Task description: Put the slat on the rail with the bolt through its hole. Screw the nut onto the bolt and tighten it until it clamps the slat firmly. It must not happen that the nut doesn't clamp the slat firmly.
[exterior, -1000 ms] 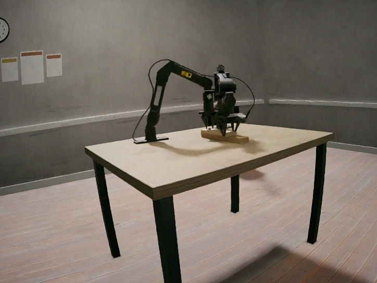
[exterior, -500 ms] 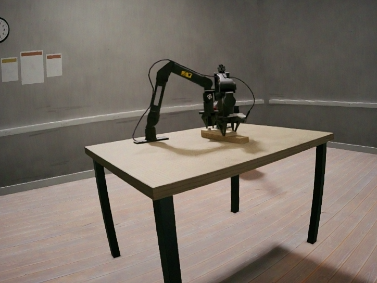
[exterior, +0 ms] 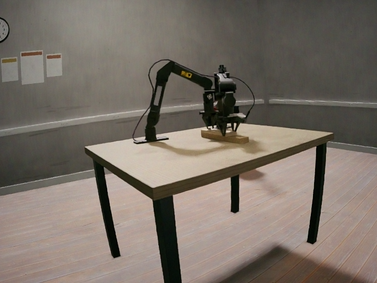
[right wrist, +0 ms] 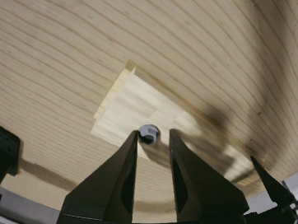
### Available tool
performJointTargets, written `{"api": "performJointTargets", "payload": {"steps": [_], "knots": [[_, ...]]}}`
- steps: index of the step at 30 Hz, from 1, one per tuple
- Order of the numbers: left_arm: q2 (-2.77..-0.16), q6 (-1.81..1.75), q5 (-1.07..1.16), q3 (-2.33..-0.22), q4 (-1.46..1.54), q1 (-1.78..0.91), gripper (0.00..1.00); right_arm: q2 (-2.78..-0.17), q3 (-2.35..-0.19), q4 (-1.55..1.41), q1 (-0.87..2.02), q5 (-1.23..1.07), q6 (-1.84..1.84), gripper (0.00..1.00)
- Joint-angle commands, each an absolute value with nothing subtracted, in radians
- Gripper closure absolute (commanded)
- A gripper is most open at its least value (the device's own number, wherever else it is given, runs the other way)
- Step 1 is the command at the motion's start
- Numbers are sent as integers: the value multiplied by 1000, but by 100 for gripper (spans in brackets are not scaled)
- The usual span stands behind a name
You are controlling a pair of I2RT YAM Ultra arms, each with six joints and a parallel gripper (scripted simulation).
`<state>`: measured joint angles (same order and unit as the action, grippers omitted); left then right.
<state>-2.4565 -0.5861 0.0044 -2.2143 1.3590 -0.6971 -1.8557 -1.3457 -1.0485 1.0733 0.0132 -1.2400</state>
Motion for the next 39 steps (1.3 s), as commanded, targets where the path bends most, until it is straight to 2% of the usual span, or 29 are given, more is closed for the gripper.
{"api": "performJointTargets", "payload": {"steps": [1, 12, 39], "knots": [[-2447, -586, 4, -2219, 1359, -697, 28, -1849, -1352, -1049, 1073, 13, -1240, 73], [-2447, -586, 4, -2219, 1359, -697, 28, -1849, -1352, -1049, 1073, 13, -1240, 88], [-2447, -586, 4, -2219, 1359, -697, 28, -1849, -1352, -1046, 1073, 13, -1232, 88]]}}
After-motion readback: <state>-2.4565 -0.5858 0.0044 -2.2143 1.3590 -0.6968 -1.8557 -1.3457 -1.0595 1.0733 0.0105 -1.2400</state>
